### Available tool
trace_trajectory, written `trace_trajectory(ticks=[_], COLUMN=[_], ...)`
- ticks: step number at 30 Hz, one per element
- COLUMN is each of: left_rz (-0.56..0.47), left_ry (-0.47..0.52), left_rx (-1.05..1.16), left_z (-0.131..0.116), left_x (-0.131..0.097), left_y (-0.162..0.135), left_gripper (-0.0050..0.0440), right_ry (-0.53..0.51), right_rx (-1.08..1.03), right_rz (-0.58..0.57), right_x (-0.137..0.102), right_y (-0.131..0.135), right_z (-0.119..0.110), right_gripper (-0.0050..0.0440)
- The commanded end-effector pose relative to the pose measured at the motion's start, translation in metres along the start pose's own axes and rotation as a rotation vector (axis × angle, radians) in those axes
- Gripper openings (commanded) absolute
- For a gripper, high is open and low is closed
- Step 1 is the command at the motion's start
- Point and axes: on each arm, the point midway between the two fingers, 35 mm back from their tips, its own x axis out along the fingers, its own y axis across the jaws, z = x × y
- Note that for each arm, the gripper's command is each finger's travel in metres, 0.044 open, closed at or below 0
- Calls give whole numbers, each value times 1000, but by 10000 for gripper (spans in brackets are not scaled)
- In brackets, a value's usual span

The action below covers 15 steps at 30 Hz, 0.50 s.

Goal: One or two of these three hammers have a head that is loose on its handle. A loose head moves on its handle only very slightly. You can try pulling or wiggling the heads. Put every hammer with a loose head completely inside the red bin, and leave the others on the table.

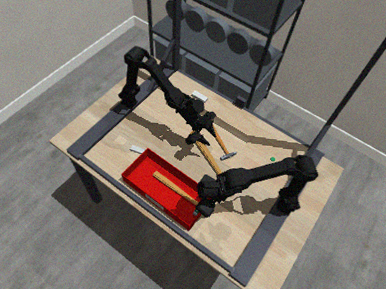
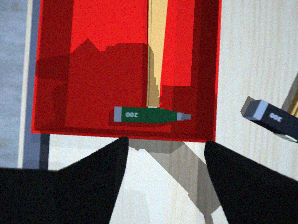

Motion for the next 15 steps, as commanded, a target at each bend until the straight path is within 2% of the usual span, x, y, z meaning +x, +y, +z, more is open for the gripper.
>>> trace_trajectory(ticks=[1,15], left_rz=[16,16], left_ry=[-22,-22], left_rx=[12,12], left_z=[5,5], left_x=[-7,-7], left_y=[0,0], left_gripper=[240,240], right_ry=[-46,-41], right_rx=[-19,-24], right_rz=[22,30], right_x=[-18,-16], right_y=[19,23], right_z=[8,7], right_gripper=[258,258])
